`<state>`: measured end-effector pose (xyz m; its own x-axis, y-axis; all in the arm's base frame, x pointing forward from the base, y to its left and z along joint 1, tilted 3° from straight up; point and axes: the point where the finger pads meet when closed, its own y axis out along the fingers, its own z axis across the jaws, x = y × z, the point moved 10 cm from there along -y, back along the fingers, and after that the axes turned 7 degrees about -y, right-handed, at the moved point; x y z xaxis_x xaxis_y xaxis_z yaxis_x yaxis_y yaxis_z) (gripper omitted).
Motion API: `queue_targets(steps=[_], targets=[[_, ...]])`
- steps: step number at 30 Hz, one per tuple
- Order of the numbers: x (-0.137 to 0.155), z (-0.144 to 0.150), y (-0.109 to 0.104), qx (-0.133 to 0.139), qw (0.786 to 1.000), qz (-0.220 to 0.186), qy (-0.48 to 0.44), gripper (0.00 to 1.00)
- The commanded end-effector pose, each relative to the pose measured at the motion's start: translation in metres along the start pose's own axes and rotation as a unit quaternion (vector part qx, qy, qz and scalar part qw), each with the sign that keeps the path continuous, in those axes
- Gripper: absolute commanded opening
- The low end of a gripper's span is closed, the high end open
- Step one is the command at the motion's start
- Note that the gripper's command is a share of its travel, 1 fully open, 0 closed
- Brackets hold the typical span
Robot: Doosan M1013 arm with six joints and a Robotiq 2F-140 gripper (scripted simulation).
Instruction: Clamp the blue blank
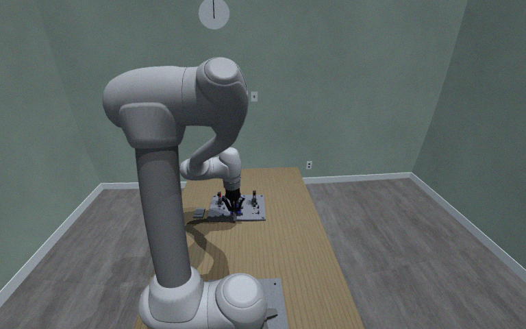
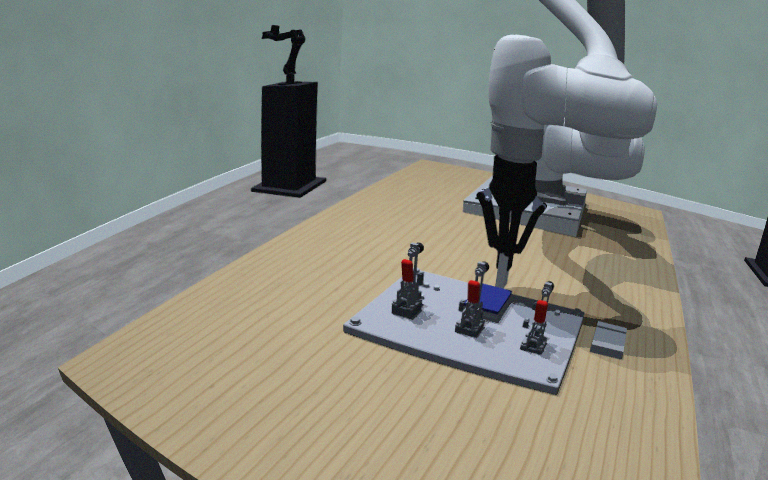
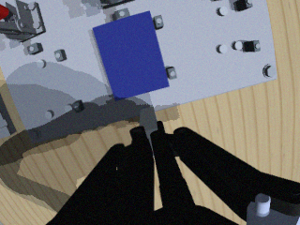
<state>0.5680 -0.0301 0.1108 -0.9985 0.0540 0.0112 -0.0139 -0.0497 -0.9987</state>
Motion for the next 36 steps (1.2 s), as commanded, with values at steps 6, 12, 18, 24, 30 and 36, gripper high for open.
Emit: queue_targets(steps=[6, 12, 18, 24, 30, 36], targets=[[0.0, 0.0, -0.017, 0.0, 1.0, 0.0, 0.0, 0.0], [0.0, 0.0, -0.039, 0.0, 1.0, 0.0, 0.0, 0.0], [0.0, 0.0, -0.04, 0.0, 1.0, 0.0, 0.0, 0.0], [0.0, 0.0, -0.04, 0.0, 1.0, 0.0, 0.0, 0.0], [0.0, 0.0, -0.04, 0.0, 1.0, 0.0, 0.0, 0.0], [0.0, 0.0, -0.04, 0.0, 1.0, 0.0, 0.0, 0.0]])
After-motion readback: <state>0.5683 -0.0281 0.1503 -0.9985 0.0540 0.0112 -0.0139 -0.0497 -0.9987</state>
